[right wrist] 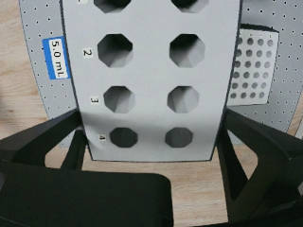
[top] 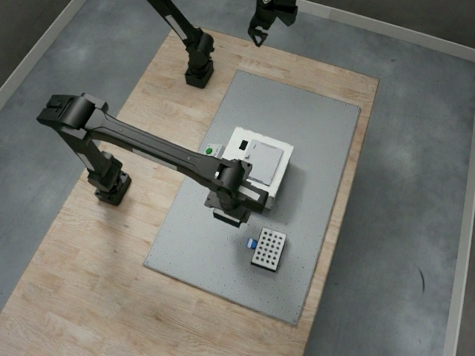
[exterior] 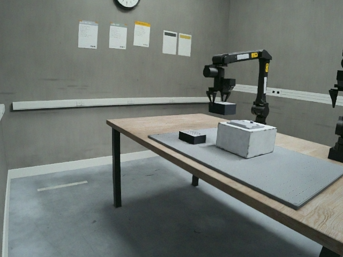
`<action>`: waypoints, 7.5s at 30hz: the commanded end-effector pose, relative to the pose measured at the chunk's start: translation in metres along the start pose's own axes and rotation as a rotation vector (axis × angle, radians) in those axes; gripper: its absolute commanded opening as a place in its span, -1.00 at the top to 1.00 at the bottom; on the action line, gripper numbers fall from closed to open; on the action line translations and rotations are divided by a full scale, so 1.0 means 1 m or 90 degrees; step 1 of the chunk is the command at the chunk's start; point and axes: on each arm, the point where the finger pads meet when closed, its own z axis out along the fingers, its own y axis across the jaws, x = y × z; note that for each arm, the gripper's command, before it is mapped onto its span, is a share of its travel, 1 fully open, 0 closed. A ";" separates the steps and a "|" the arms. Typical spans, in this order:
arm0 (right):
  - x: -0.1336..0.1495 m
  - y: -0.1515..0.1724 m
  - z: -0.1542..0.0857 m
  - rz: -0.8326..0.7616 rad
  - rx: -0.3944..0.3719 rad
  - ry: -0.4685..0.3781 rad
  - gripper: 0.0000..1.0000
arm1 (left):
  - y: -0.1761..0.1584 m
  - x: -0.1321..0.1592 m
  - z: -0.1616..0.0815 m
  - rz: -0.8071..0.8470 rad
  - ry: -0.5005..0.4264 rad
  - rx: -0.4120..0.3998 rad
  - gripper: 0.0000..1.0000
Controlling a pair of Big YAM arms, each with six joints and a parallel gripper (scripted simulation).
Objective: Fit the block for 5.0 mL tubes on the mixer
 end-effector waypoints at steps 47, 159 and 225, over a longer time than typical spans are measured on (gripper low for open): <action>-0.136 -0.037 -0.056 -0.003 0.081 -0.026 1.00 | -0.001 -0.015 -0.023 0.003 -0.036 -0.004 -1.00; -0.194 -0.043 -0.062 -0.001 0.093 -0.040 1.00 | -0.001 -0.016 -0.020 0.004 -0.040 -0.005 -1.00; -0.196 -0.037 -0.071 -0.007 0.096 -0.043 1.00 | 0.000 -0.017 -0.023 0.003 -0.044 -0.005 -1.00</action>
